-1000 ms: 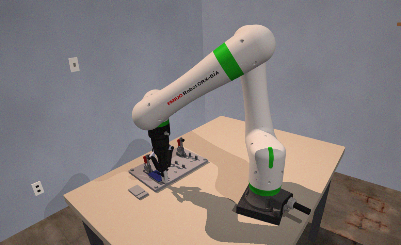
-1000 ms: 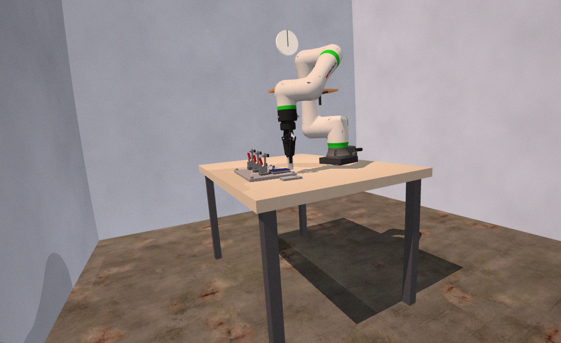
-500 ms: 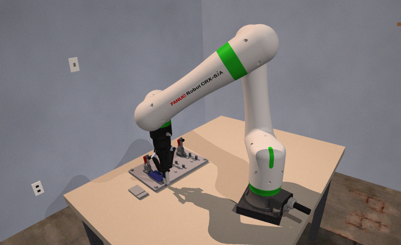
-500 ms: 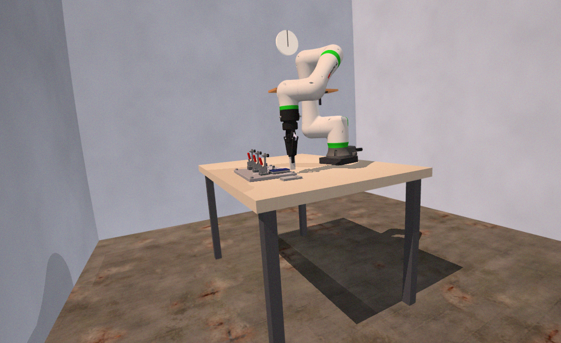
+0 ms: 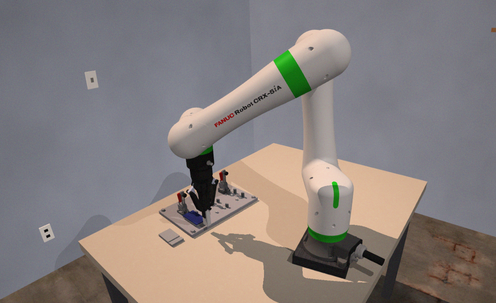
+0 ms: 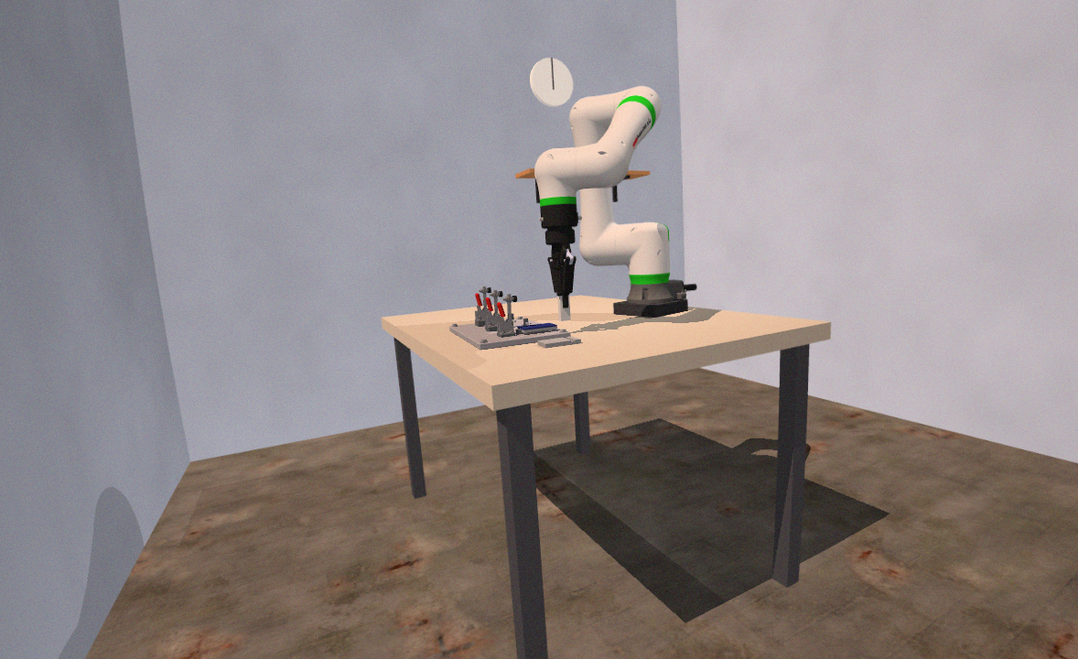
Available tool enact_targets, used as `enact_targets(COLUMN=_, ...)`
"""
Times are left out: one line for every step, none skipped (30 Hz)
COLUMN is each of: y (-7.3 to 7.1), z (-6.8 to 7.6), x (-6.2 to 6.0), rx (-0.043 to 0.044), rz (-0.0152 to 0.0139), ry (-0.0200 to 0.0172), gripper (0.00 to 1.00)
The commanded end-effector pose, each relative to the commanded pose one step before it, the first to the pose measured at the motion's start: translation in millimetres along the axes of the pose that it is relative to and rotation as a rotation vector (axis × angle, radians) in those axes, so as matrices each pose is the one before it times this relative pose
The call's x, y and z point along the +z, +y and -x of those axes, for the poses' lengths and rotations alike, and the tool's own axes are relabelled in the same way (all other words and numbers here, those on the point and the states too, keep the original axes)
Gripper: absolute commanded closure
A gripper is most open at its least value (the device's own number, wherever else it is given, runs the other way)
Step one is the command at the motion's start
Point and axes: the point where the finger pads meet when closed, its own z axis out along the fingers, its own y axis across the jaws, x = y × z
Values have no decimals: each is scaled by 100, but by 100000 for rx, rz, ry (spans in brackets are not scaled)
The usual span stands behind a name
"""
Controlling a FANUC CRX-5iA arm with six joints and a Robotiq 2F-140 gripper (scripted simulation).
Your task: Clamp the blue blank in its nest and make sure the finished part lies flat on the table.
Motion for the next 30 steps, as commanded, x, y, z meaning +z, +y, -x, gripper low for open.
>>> enact_targets(y=-8, z=-13, x=-1442, rx=1, rz=-1, ry=17, gripper=100)
enact_targets(y=0, z=0, x=-432, rx=0, rz=0, ry=0, gripper=100)
enact_targets(y=0, z=0, x=-354, rx=0, rz=0, ry=0, gripper=100)
enact_targets(y=0, z=0, x=-258, rx=0, rz=0, ry=0, gripper=100)
enact_targets(y=0, z=0, x=-156, rx=0, rz=0, ry=0, gripper=100)
enact_targets(y=0, z=0, x=-67, rx=0, rz=0, ry=0, gripper=100)
enact_targets(y=0, z=0, x=-11, rx=0, rz=0, ry=0, gripper=100)
enact_targets(y=0, z=0, x=0, rx=0, rz=0, ry=0, gripper=100)
enact_targets(y=0, z=0, x=0, rx=0, rz=0, ry=0, gripper=100)
enact_targets(y=0, z=0, x=0, rx=0, rz=0, ry=0, gripper=100)
enact_targets(y=0, z=0, x=0, rx=0, rz=0, ry=0, gripper=100)
enact_targets(y=0, z=0, x=0, rx=0, rz=0, ry=0, gripper=100)
enact_targets(y=0, z=0, x=0, rx=0, rz=0, ry=0, gripper=100)
enact_targets(y=0, z=0, x=0, rx=0, rz=0, ry=0, gripper=100)
enact_targets(y=0, z=0, x=0, rx=0, rz=0, ry=0, gripper=100)
enact_targets(y=0, z=0, x=0, rx=0, rz=0, ry=0, gripper=100)
enact_targets(y=0, z=0, x=0, rx=0, rz=0, ry=0, gripper=100)
enact_targets(y=0, z=0, x=0, rx=0, rz=0, ry=0, gripper=100)
enact_targets(y=0, z=0, x=0, rx=0, rz=0, ry=0, gripper=100)
enact_targets(y=0, z=0, x=0, rx=0, rz=0, ry=0, gripper=100)
enact_targets(y=0, z=0, x=0, rx=0, rz=0, ry=0, gripper=100)
enact_targets(y=0, z=0, x=1, rx=0, rz=0, ry=0, gripper=100)
enact_targets(y=0, z=0, x=1, rx=0, rz=0, ry=0, gripper=100)
enact_targets(y=0, z=0, x=1, rx=0, rz=0, ry=0, gripper=100)
enact_targets(y=0, z=0, x=1, rx=0, rz=0, ry=0, gripper=100)
enact_targets(y=0, z=0, x=2, rx=0, rz=0, ry=0, gripper=100)
enact_targets(y=0, z=0, x=0, rx=0, rz=0, ry=0, gripper=100)
enact_targets(y=0, z=0, x=0, rx=0, rz=0, ry=0, gripper=100)
enact_targets(y=0, z=0, x=2, rx=0, rz=0, ry=0, gripper=100)
enact_targets(y=0, z=0, x=2, rx=0, rz=0, ry=0, gripper=100)
